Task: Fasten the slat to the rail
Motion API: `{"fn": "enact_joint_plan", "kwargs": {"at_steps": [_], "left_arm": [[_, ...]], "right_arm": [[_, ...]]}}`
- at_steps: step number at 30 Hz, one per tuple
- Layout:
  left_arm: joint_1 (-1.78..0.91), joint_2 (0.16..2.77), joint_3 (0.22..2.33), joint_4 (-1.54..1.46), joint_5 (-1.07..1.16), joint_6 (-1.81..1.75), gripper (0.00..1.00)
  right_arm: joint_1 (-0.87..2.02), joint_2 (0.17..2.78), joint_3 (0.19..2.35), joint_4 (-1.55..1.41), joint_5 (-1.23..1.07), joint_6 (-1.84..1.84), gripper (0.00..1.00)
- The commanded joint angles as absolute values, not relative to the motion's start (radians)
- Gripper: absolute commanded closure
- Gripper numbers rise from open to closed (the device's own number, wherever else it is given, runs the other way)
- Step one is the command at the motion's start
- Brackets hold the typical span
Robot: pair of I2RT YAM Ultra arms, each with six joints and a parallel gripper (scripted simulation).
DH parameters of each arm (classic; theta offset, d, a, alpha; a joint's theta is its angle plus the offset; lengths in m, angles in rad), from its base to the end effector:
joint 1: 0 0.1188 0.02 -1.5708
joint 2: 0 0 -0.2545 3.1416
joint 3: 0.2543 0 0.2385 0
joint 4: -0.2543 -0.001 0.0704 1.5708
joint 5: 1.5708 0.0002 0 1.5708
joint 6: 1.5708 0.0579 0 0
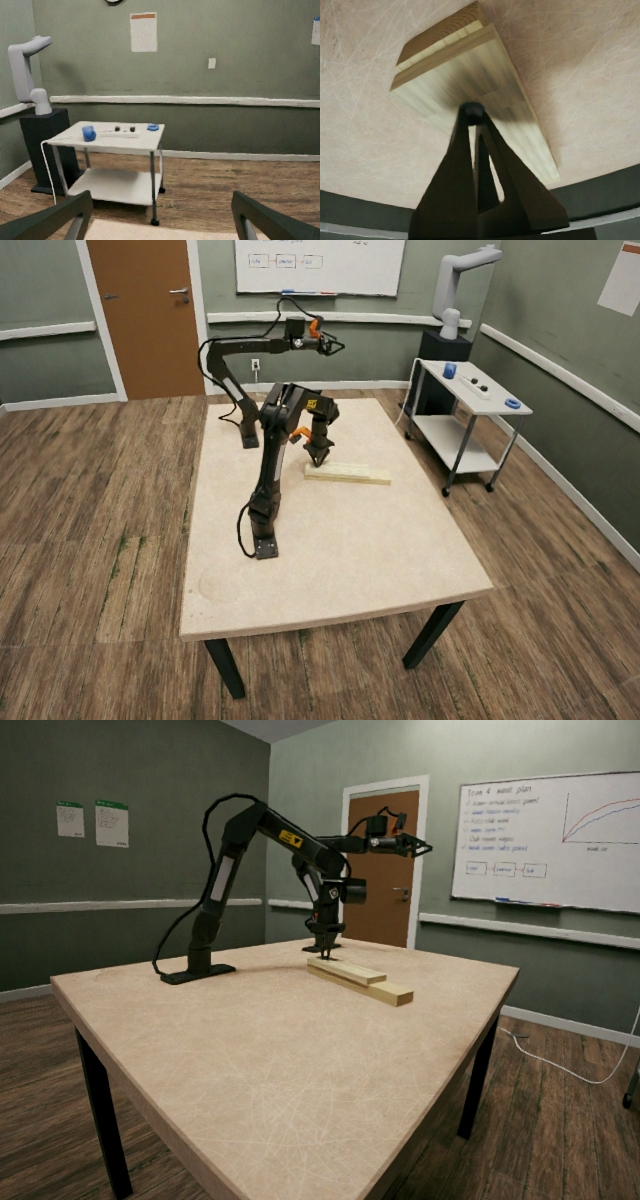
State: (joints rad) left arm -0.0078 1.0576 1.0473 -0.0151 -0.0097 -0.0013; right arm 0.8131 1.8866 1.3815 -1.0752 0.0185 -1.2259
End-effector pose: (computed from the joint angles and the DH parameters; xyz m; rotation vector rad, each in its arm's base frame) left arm 0.2547 -0.0004 0.3947 -0.0023 1.5962 0.0007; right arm 0.2259 0.2387 0.1732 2.6650 -1.6385 0.0253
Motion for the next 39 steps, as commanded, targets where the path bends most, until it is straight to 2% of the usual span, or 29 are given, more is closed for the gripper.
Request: {"fn": "enact_joint_plan", "kwargs": {"at_steps": [1,9,39], "left_arm": [[-0.008,1.055,1.053,-0.01,-0.01,-0.001,0.0],[-0.008,1.055,1.053,-0.01,-0.01,-0.001,0.0],[-0.008,1.055,1.053,-0.01,-0.01,-0.001,0.0]], "right_arm": [[0.813,1.88,1.385,-1.088,0.013,-1.226,0.89],[0.813,1.88,1.385,-1.094,0.009,-1.197,0.89],[0.802,1.866,1.368,-1.081,-0.003,-0.146,0.89]]}}
